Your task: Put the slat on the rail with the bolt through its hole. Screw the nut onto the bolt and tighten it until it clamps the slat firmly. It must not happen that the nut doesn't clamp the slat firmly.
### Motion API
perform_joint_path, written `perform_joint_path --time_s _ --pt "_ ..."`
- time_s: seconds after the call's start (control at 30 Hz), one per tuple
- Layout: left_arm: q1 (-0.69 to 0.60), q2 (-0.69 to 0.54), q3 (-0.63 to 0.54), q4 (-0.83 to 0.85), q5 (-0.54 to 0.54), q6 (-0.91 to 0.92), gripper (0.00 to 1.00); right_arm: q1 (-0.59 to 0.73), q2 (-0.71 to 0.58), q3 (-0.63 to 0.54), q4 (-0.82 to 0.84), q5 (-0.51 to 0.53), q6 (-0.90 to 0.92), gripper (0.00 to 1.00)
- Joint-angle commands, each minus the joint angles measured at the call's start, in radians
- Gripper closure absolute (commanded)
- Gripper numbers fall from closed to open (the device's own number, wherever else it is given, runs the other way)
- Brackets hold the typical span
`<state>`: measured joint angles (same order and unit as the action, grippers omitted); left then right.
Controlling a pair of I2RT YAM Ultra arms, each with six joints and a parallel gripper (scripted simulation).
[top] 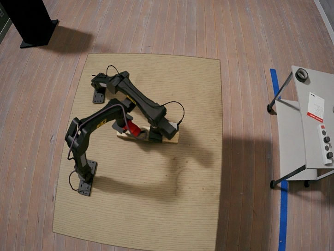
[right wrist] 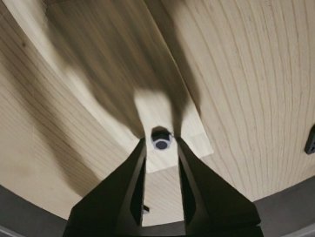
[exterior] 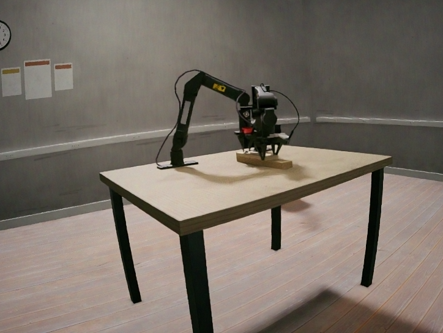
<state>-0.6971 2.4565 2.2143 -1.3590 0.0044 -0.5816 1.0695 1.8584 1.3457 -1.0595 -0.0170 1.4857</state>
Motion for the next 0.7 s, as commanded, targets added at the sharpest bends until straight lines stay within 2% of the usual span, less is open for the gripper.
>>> perform_joint_path --time_s 0.0,0.17,0.43,0.47,0.67 --pt "0.0 -0.01 0.005 0.0 0.0 -0.004 0.28 0.0 -0.006 0.004 0.001 0.0 0.0 0.55" --pt "0.0 -0.01 0.005 0.0 0.0 -0.004 0.28 0.0 -0.006 0.004 0.001 0.0 0.0 0.0" --pt "0.0 -0.01 0.005 0.0 0.0 -0.004 0.28 0.002 -0.015 0.037 -0.039 0.004 0.002 0.0" --pt "0.0 -0.01 0.005 0.0 0.0 -0.004 0.28 0.0 -0.006 0.004 0.0 0.0 0.0 0.0" --pt "0.0 -0.01 0.005 0.0 0.0 -0.004 0.28 0.0 -0.006 0.004 0.0 0.0 0.0 0.0"
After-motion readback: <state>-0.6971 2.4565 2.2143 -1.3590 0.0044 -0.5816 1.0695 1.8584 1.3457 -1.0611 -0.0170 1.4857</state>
